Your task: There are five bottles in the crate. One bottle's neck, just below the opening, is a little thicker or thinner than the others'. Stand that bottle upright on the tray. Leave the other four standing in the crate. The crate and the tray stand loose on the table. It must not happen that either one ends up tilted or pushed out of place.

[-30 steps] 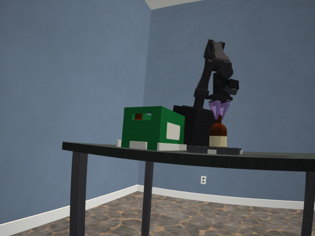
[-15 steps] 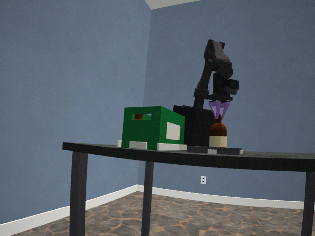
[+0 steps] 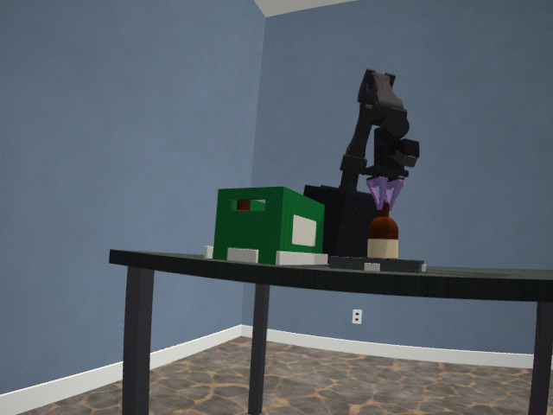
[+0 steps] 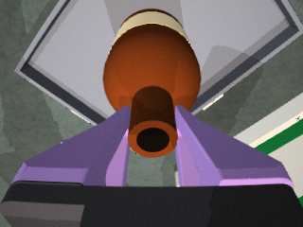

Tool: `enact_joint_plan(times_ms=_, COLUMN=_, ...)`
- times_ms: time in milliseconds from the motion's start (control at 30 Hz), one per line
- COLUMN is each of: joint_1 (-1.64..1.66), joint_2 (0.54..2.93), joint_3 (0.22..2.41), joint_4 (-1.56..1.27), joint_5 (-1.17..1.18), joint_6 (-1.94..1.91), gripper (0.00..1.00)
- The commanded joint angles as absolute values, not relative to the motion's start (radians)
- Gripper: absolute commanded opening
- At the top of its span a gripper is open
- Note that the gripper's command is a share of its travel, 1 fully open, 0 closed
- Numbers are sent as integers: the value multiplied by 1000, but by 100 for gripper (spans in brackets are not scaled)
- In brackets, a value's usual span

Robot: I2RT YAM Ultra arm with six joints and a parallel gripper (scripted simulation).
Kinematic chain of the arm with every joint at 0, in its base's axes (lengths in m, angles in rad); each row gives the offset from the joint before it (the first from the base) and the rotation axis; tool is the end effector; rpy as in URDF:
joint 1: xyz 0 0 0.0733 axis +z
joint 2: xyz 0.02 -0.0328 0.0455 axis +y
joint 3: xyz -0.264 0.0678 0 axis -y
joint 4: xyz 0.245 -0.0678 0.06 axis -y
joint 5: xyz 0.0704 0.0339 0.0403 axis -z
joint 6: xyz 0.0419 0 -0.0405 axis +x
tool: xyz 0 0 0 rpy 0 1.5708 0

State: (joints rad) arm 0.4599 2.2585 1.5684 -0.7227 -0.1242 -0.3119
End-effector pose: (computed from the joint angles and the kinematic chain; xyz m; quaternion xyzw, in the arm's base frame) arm 0.3844 0.1974 0.1025 -0.3790 0.9199 0.0675 0.0740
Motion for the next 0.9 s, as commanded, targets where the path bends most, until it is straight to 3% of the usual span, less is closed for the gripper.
enact_joint_plan(times_ms=0, joint_1=462, joint_2=2221, joint_3=1555, joint_4=-698, joint_5=-123, joint_6=-305, gripper=0)
enact_joint_plan(times_ms=267, joint_1=462, joint_2=2221, joint_3=1555, joint_4=-698, joint_5=-123, joint_6=-305, gripper=0)
enact_joint_plan(times_ms=300, joint_1=462, joint_2=2221, joint_3=1555, joint_4=-698, joint_5=-123, joint_6=-305, gripper=100)
enact_joint_plan(times_ms=867, joint_1=462, joint_2=2221, joint_3=1555, joint_4=-698, joint_5=-123, joint_6=-306, gripper=100)
